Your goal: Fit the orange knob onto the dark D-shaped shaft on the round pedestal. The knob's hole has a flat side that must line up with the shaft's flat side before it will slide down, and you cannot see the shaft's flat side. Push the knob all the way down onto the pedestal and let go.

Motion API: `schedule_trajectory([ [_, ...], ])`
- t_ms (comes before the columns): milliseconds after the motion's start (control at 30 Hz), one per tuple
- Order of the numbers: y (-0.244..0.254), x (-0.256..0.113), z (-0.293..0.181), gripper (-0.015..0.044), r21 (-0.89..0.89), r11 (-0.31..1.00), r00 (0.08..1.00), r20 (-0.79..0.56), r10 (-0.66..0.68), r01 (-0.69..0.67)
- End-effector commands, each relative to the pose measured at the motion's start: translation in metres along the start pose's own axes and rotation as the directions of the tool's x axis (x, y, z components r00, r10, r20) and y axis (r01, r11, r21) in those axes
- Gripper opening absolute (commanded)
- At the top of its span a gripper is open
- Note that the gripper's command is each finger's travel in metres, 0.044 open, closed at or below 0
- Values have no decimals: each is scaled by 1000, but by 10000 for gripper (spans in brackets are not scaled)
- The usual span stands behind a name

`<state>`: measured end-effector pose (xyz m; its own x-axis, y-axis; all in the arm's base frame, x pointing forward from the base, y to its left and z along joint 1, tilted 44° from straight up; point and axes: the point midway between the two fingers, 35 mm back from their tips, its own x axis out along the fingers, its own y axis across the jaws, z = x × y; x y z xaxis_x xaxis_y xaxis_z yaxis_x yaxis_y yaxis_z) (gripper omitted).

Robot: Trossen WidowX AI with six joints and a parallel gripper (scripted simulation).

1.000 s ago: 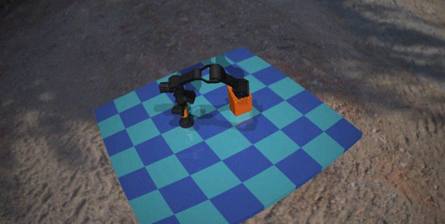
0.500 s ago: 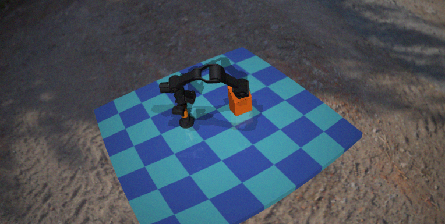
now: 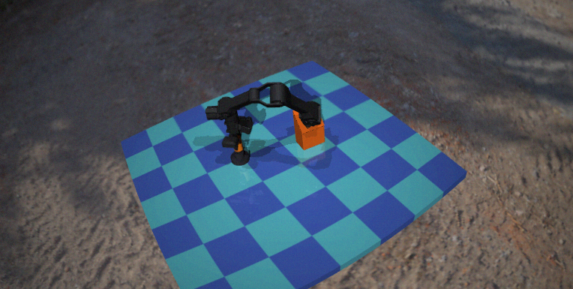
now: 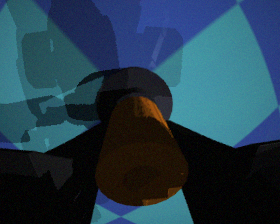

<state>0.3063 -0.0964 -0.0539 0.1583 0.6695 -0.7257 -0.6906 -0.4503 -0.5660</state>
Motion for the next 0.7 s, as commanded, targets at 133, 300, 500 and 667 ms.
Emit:
schedule_trajectory([
  [133,-1,-4,0,0,120,993,1000,-6,1,0],
  [300,-2,-3,-2,0,394,919,1000,-6,1,1],
  [500,-2,-2,-4,0,721,693,1000,-6,1,3],
  [667,-2,0,-5,0,912,411,1000,-6,1,5],
])
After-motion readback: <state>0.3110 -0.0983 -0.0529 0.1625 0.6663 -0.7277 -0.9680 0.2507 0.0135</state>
